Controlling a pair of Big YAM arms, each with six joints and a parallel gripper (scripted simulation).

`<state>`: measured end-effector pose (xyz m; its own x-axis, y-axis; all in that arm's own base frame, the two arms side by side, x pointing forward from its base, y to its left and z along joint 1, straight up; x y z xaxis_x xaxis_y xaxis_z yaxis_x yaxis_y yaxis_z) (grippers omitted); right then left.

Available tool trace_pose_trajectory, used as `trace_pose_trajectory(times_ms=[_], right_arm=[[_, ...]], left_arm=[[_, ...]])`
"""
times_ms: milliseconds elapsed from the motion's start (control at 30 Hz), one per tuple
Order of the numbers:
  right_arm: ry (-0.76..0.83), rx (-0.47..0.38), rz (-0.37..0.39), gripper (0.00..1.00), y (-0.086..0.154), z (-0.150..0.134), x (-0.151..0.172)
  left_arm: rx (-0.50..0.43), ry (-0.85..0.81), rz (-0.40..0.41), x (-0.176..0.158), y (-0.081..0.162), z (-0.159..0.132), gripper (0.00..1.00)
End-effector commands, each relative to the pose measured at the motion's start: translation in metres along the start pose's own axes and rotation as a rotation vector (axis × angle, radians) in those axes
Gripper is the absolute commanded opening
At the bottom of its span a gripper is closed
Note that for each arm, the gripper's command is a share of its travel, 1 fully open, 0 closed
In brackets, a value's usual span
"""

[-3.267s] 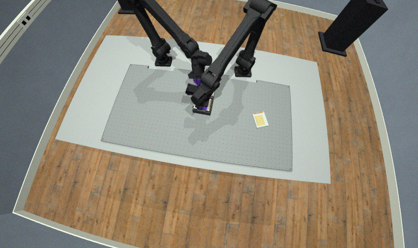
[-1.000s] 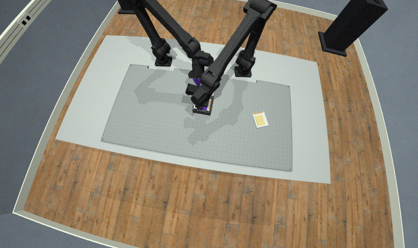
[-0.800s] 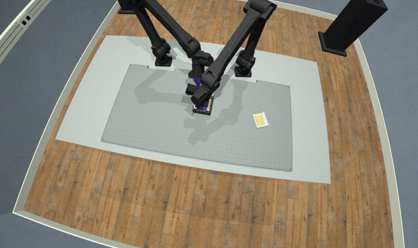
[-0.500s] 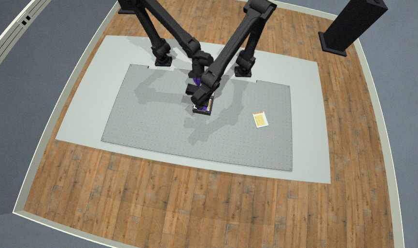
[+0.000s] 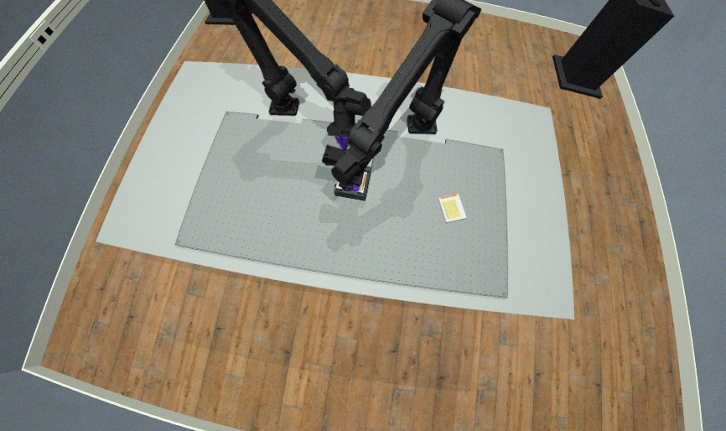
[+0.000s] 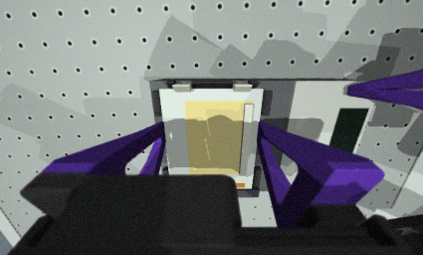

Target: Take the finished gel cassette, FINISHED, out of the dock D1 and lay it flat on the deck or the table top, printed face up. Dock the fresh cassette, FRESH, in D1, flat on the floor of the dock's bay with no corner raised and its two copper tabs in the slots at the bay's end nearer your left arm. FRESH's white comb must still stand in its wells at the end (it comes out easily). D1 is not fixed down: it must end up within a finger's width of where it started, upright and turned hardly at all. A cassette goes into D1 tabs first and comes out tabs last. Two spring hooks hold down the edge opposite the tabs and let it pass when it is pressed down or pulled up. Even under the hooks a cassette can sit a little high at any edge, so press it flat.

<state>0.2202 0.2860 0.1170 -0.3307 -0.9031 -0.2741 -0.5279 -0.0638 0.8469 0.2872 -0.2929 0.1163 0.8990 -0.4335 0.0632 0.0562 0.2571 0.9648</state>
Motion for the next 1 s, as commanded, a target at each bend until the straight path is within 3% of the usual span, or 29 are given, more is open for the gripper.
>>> trace_pose_trajectory(times_ms=[0,967], right_arm=[[-0.012,-0.005,-0.031,0.00,0.0121,-0.0014,-0.0130],[-0.024,-0.003,-0.059,0.00,0.0201,-0.0040,-0.0169]], left_arm=[[0.003,0.000,0.005,0.0001,0.0026,0.0004,0.00],[0.003,0.000,0.005,0.0001,0.0026,0.0004,0.00]])
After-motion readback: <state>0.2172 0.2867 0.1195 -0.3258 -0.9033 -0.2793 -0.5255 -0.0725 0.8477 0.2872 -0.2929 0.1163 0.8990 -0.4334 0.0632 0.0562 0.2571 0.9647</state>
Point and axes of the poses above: on each arm, the point where the finger pads meet when closed, its own y axis back along the fingers, its own x axis across the jaws, z = x × y, the point moved 5 cm from there along y, back along the fingers, and after that the axes turned 15 degrees about -y, right-handed, at the moved point
